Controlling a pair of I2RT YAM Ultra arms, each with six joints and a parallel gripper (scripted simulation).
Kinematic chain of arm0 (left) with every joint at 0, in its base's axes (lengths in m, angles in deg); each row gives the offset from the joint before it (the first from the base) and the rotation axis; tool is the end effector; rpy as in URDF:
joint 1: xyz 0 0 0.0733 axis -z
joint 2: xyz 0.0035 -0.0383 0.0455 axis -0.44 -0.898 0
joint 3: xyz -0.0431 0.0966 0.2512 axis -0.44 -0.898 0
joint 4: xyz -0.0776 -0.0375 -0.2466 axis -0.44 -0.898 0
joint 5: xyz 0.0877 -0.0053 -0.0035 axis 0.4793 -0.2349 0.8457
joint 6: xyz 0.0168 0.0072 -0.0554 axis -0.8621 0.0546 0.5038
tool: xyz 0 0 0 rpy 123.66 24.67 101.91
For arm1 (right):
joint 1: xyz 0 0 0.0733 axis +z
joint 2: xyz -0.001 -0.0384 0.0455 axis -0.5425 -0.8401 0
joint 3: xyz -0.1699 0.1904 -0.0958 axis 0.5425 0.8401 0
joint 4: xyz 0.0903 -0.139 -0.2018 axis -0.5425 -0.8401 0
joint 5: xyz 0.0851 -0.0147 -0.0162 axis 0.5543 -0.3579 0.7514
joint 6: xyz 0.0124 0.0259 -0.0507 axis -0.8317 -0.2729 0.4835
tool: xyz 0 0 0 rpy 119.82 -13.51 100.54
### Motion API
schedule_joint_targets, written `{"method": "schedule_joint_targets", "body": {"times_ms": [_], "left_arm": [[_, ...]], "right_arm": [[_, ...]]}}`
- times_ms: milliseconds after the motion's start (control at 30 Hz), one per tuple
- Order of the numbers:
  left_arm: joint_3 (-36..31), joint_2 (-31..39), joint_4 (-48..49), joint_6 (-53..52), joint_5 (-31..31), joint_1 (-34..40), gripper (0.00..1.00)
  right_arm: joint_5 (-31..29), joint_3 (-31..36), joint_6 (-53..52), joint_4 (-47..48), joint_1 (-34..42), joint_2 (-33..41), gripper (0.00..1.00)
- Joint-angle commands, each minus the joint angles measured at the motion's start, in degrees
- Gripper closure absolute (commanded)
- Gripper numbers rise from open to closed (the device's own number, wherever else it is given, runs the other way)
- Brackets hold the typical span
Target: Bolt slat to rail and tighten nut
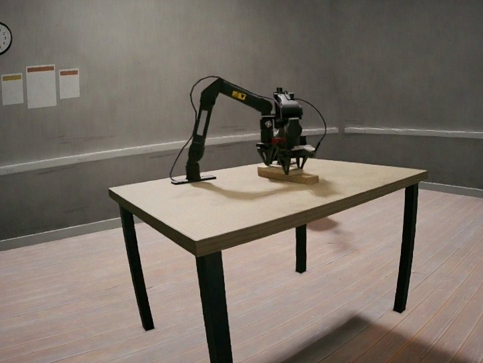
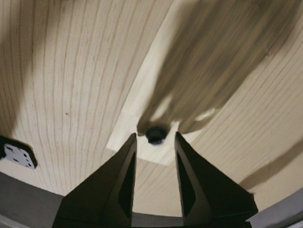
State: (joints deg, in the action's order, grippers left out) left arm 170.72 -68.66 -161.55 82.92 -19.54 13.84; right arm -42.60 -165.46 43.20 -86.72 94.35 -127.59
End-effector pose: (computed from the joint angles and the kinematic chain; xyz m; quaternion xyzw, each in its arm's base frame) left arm 0.3632 -0.3032 0.1730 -0.0554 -0.9983 -0.0074 0.0135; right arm 0.1597 0.2967 0.1934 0.2595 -0.9657 -0.0008 0.0026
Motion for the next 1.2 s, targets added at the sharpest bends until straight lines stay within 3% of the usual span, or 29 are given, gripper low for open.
{"method": "schedule_joint_targets", "body": {"times_ms": [0, 367, 433, 467, 933, 1000, 1033, 1167], "left_arm": [[0.26, 0.55, 0.02, -0.01, 0.01, -0.01, 0.28], [0.26, 0.55, 0.02, -0.01, 0.01, -0.01, 0.28], [0.26, 0.55, 0.02, -0.01, 0.01, -0.01, 0.28], [0.26, 0.55, 0.02, -0.01, 0.01, -0.01, 0.28], [0.26, 0.55, 0.02, -0.01, 0.01, -0.01, 0.28], [0.26, 0.55, 0.02, -0.01, 0.01, -0.01, 0.28], [0.26, 0.55, 0.02, -0.01, 0.01, -0.01, 0.28], [0.26, 0.55, 0.02, -0.01, 0.01, -0.01, 0.28]], "right_arm": [[-0.72, -0.62, 14.23, -0.49, 0.34, 0.66, 0.66], [-0.90, -0.69, 42.82, -0.61, 0.40, 0.76, 0.66], [-0.90, -0.69, 42.82, -0.61, 0.40, 0.76, 0.66], [-0.93, -0.68, 49.45, -0.61, 0.41, 0.77, 0.66], [-1.21, -0.77, 85.39, -0.77, 0.51, 0.91, 0.66], [-1.21, -0.77, 85.39, -0.77, 0.51, 0.91, 0.66], [-1.19, -0.76, 92.00, -0.76, 0.50, 0.93, 0.66], [-0.92, -0.74, 101.33, -0.74, 0.35, 0.95, 0.66]]}}
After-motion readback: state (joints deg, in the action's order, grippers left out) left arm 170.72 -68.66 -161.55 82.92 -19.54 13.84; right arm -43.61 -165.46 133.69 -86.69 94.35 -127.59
